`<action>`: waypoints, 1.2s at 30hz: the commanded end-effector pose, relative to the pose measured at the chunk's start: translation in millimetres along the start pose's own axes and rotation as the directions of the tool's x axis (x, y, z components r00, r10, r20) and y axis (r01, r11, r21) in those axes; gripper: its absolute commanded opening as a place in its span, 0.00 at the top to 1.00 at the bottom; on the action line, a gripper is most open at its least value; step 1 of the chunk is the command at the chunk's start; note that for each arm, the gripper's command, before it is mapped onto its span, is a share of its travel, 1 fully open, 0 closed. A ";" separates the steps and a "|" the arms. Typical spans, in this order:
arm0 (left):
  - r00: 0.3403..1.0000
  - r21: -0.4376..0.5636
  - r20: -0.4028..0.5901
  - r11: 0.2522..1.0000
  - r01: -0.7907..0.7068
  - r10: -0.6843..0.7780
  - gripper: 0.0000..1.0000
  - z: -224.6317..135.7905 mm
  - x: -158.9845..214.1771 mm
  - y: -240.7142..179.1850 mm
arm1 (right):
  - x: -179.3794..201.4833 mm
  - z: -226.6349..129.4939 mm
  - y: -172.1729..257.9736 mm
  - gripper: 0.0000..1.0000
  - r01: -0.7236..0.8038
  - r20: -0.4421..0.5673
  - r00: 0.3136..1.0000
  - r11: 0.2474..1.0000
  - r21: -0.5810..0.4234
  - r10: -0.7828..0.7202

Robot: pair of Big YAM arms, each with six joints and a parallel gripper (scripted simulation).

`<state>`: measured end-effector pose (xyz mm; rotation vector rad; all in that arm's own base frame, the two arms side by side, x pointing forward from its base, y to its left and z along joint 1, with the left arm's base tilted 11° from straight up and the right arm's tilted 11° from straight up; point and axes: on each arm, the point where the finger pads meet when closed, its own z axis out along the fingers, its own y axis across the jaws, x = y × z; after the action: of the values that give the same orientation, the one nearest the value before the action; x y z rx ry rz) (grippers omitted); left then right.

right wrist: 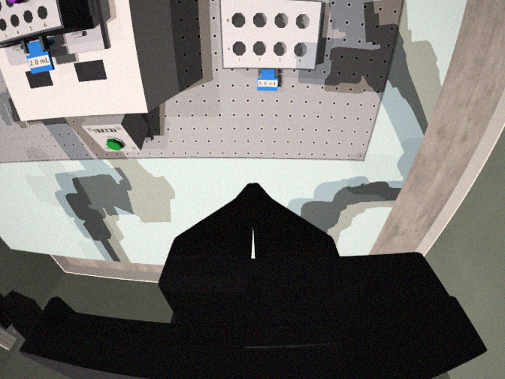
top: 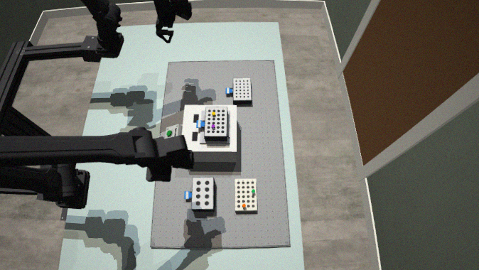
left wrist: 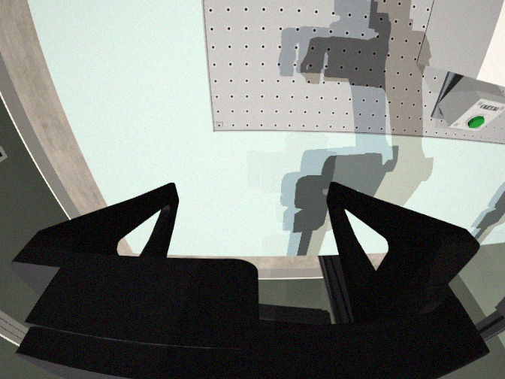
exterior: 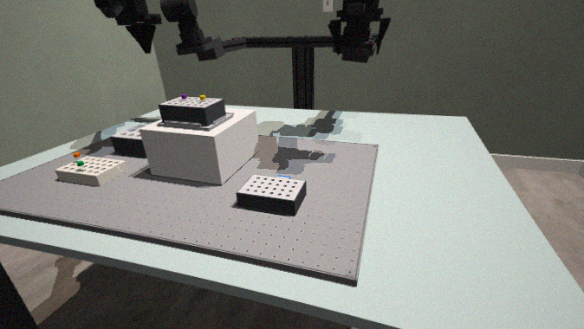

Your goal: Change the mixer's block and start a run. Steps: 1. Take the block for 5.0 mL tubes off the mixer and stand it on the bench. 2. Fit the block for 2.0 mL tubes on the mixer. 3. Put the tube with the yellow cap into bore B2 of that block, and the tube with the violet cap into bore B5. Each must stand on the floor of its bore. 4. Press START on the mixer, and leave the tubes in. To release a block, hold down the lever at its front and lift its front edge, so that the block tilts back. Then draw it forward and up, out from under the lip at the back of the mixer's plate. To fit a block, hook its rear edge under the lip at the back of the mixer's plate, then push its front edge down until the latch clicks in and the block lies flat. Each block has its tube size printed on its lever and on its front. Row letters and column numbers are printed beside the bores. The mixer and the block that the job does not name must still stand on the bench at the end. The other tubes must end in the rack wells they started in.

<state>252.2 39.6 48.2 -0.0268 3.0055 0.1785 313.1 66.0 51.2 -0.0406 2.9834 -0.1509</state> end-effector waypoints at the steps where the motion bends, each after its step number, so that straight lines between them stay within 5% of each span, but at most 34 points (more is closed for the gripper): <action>1: 0.998 -0.005 0.057 1.000 0.000 0.000 0.00 -16.3 -24.9 2.2 | -2.6 -6.0 -6.1 1.00 0.036 0.037 0.999 0.999 -0.017 -0.035; 25: 1.000 -0.002 0.026 1.000 -0.003 0.003 0.00 -6.4 -9.7 -0.1 | 67.2 -3.6 -96.2 1.00 0.038 0.008 0.999 0.999 0.001 -0.038; 36: 0.999 -0.003 0.038 1.000 -0.002 0.002 0.00 -10.2 -15.6 0.6 | 68.5 2.8 -38.2 1.00 0.204 0.057 0.976 0.976 0.070 -0.208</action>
<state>250.5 39.4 46.9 -0.0265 3.0092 0.1782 237.5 23.1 39.0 -0.3923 2.9277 -0.2550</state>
